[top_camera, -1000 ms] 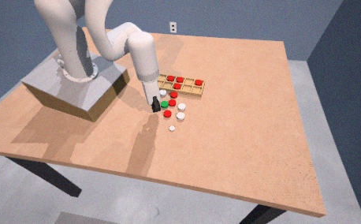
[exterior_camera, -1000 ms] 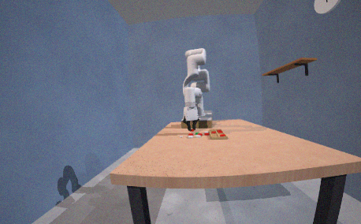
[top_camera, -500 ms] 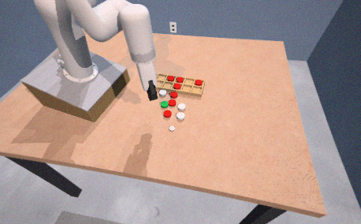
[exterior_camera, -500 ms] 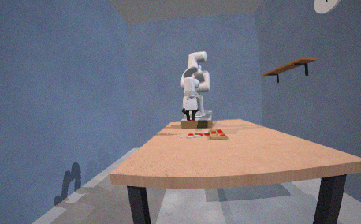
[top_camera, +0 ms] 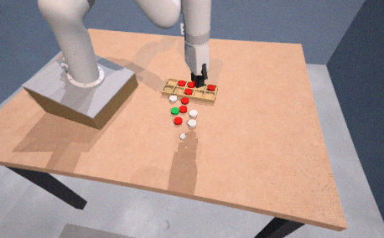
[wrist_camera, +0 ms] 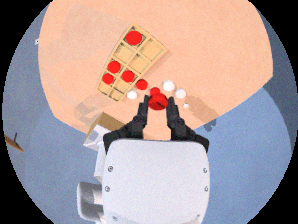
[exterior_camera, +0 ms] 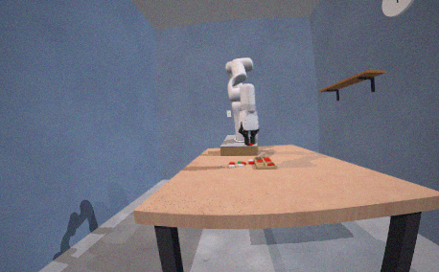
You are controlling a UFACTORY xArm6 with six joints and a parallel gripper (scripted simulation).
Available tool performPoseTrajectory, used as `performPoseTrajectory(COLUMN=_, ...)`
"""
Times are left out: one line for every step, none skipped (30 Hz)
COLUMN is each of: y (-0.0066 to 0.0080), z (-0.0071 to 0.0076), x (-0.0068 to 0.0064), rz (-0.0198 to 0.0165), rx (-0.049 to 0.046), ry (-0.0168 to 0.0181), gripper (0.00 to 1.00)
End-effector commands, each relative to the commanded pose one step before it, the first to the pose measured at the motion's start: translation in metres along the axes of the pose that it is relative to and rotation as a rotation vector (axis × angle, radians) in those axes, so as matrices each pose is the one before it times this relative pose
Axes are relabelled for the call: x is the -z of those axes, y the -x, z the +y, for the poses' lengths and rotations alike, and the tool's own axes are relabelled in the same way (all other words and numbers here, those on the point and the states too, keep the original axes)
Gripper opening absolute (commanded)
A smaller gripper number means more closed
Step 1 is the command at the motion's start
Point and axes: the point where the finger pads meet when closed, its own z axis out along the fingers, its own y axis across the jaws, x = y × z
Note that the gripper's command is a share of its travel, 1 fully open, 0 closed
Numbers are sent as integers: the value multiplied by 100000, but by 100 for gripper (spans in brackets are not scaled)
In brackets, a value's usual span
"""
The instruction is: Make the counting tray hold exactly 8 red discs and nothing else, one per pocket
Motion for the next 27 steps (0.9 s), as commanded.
performPoseTrajectory(y=-4516, z=-1545, x=176, rz=-44, rx=-9154, ry=500, gripper=0)
performPoseTrajectory(y=0, z=0, x=0, rz=0, rx=0, ry=0, gripper=0)
performPoseTrajectory(y=-1292, z=-631, x=63, rz=46, rx=-37, ry=93, gripper=0)
performPoseTrajectory(y=-79, z=-46, x=3, rz=8, rx=-6, ry=16, gripper=0)
performPoseTrajectory(y=-2, z=2, x=-27, rz=-1, rx=-1, ry=2, gripper=0)
performPoseTrajectory(y=-15, z=11, x=-168, rz=-6, rx=-3, ry=14, gripper=0)
performPoseTrajectory(y=-31, z=23, x=-389, rz=-12, rx=-6, ry=28, gripper=0)
performPoseTrajectory(y=-42, z=31, x=-634, rz=-16, rx=-6, ry=32, gripper=0)
performPoseTrajectory(y=-41, z=29, x=-858, rz=-14, rx=-3, ry=16, gripper=0)
performPoseTrajectory(y=-25, z=16, x=-1028, rz=-5, rx=4, ry=-23, gripper=0)
performPoseTrajectory(y=2, z=-5, x=-1119, rz=8, rx=11, ry=-74, gripper=0)
performPoseTrajectory(y=-42, z=47, x=-1110, rz=-29, rx=-18, ry=108, gripper=0)
performPoseTrajectory(y=-13, z=14, x=-1026, rz=-8, rx=-3, ry=30, gripper=0)
performPoseTrajectory(y=9, z=-10, x=-862, rz=7, rx=5, ry=-27, gripper=0)
performPoseTrajectory(y=19, z=-19, x=-639, rz=13, rx=7, ry=-51, gripper=0)
performPoseTrajectory(y=16, z=-17, x=-393, rz=12, rx=6, ry=-44, gripper=0)
performPoseTrajectory(y=8, z=-9, x=-170, rz=6, rx=3, ry=-22, gripper=0)
performPoseTrajectory(y=0, z=0, x=0, rz=0, rx=0, ry=0, gripper=0)
performPoseTrajectory(y=0, z=0, x=0, rz=0, rx=0, ry=0, gripper=0)
performPoseTrajectory(y=1, z=-1, x=-28, rz=1, rx=0, ry=-4, gripper=0)
performPoseTrajectory(y=0, z=0, x=-3, rz=0, rx=0, ry=0, gripper=0)
performPoseTrajectory(y=0, z=0, x=-17, rz=0, rx=0, ry=0, gripper=0)
performPoseTrajectory(y=0, z=0, x=-40, rz=0, rx=0, ry=0, gripper=0)
performPoseTrajectory(y=0, z=0, x=-68, rz=-1, rx=0, ry=-1, gripper=0)
performPoseTrajectory(y=0, z=0, x=-96, rz=-1, rx=0, ry=-2, gripper=0)
performPoseTrajectory(y=1, z=0, x=-122, rz=-1, rx=0, ry=-4, gripper=0)
performPoseTrajectory(y=1, z=-1, x=-142, rz=0, rx=1, ry=-6, gripper=0)
